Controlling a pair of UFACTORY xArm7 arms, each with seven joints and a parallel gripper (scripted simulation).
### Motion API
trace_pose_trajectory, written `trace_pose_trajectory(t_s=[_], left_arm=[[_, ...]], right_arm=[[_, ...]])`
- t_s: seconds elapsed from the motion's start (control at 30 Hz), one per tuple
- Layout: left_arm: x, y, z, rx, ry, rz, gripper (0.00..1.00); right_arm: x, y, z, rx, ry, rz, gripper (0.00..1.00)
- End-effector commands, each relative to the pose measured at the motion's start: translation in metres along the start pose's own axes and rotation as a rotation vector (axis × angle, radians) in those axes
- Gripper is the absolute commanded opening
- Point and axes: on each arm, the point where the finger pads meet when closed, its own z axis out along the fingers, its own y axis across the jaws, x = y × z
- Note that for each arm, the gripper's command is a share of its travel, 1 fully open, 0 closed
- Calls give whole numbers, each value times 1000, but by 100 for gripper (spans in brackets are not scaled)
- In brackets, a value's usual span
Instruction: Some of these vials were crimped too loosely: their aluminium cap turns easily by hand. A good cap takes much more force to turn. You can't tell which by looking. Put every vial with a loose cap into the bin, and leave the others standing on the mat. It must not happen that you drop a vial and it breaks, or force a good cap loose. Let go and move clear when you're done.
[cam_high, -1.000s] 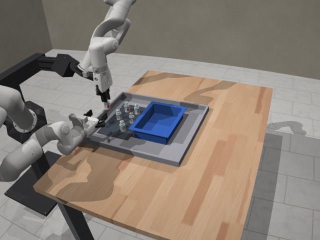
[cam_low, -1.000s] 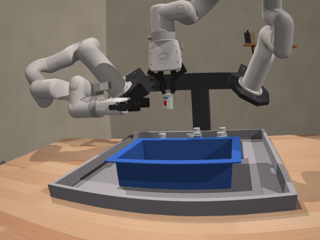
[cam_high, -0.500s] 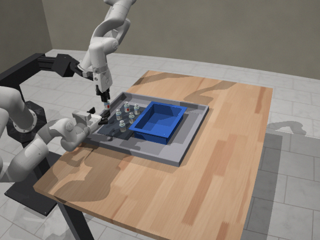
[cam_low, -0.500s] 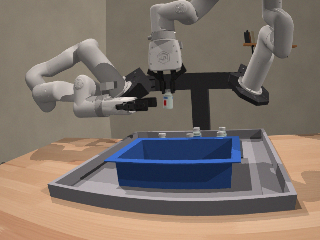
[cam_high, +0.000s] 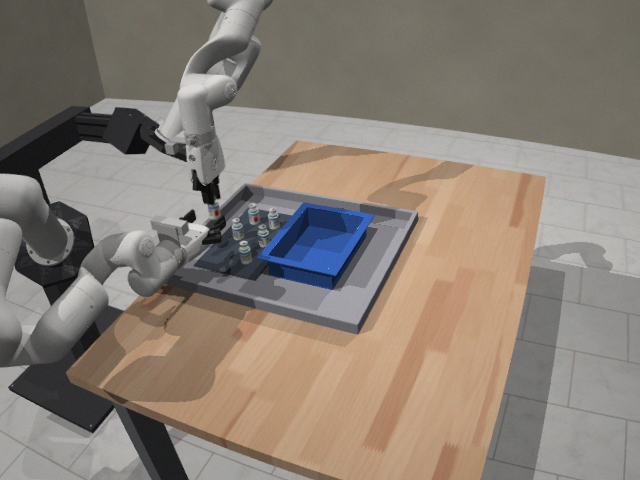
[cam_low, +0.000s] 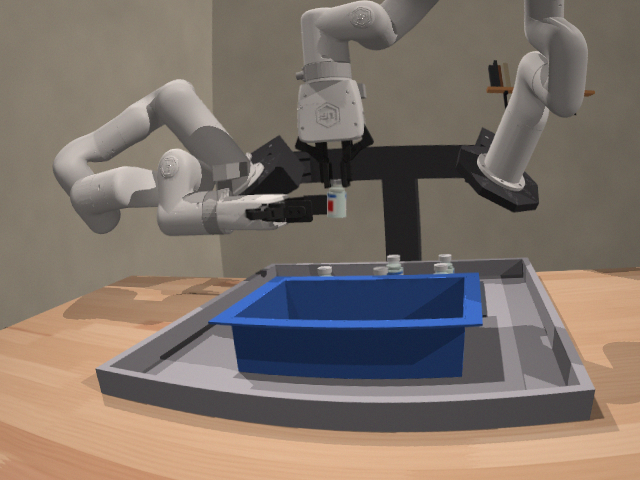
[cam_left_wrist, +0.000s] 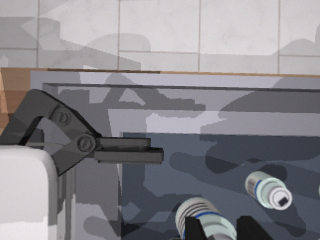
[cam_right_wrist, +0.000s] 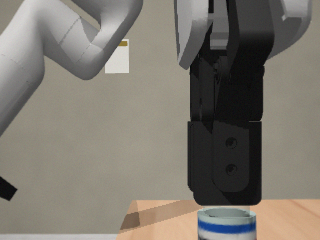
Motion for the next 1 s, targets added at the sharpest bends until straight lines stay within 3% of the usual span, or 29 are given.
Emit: trace_pose_trajectory(t_s=[0.0, 0.1, 0.57, 0.67, 0.97], left_arm=[[0, -2, -2, 5, -2, 1, 23], [0, -2, -2, 5, -2, 1, 23], [0, -1, -3, 5, -2, 1, 23], [0, -2, -2, 5, -2, 1, 23], [0, -2, -3, 5, -2, 1, 23]], right_arm=[[1, 0, 13, -1, 3, -3, 100], [2, 0, 5, 1, 3, -3, 100], [1, 1, 33, -2, 1, -4, 100], [1, 0, 26, -1, 2, -3, 100], [1, 1, 31, -1, 2, -3, 100]])
